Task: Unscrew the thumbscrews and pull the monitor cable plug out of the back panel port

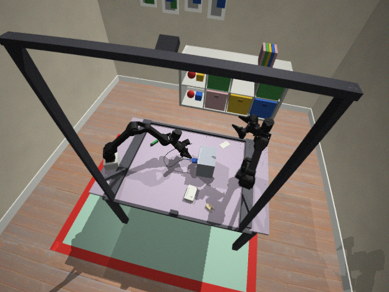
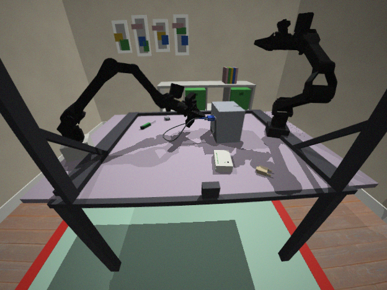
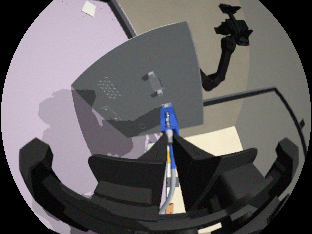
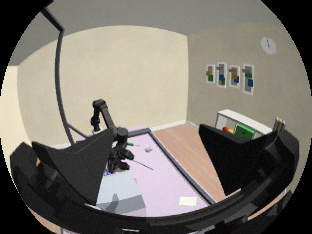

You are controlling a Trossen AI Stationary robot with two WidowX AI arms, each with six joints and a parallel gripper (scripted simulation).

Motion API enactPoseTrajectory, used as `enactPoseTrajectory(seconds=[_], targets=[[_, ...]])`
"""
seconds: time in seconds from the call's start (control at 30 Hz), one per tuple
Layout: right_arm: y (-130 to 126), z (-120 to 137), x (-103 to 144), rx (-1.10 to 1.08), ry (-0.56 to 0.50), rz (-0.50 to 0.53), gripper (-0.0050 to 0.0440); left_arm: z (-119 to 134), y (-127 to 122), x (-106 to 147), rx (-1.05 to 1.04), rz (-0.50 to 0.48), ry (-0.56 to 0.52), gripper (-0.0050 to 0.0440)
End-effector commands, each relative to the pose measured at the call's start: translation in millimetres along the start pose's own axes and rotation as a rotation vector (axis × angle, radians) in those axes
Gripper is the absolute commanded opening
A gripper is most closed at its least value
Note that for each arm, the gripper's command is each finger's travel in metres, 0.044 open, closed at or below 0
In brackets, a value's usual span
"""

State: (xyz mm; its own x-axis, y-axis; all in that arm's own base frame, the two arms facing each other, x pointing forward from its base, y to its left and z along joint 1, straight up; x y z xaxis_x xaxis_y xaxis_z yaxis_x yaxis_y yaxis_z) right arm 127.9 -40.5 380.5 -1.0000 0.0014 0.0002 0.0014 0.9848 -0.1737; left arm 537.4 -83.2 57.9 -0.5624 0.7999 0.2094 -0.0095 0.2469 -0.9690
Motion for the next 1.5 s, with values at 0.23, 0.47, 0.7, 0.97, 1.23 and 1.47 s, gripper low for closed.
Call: enactPoseTrajectory(seconds=[0.23, 0.47, 0.7, 0.97, 1.23, 1.47], targets=[[1, -3, 0, 0.006, -0.002, -0.001, 0.0440, -4, -8, 1, 0.064, 0.080, 0.006, 0.0000], [1, -3, 0, 0.006, -0.002, -0.001, 0.0440, -4, -7, 1, 0.096, 0.101, 0.011, 0.0000], [1, -3, 0, 0.006, -0.002, -0.001, 0.0440, -4, -4, 1, 0.153, 0.141, 0.019, 0.0000], [1, -3, 0, 0.006, -0.002, -0.001, 0.0440, -4, -1, 0, 0.220, 0.187, 0.028, 0.0000], [1, -3, 0, 0.006, -0.002, -0.001, 0.0440, -4, 1, 0, 0.264, 0.217, 0.035, 0.0000], [1, -3, 0, 0.006, -0.002, -0.001, 0.0440, -4, 1, 0, 0.264, 0.217, 0.035, 0.0168]])
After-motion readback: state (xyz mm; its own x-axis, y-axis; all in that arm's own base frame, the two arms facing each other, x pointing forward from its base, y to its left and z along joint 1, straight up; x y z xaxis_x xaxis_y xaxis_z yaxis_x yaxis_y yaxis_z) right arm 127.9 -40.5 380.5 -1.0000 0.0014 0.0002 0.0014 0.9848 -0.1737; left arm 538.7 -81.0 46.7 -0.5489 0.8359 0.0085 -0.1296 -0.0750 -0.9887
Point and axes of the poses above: on each arm, the point midway between the two fingers, 35 mm back from their tips, its own x axis back along the fingers, its own y axis across the jaws, z = x × y, the point moved 3 cm from there along x, back along the fingers, and after that the axes turned 10 degrees about x, right-handed, at the moved point
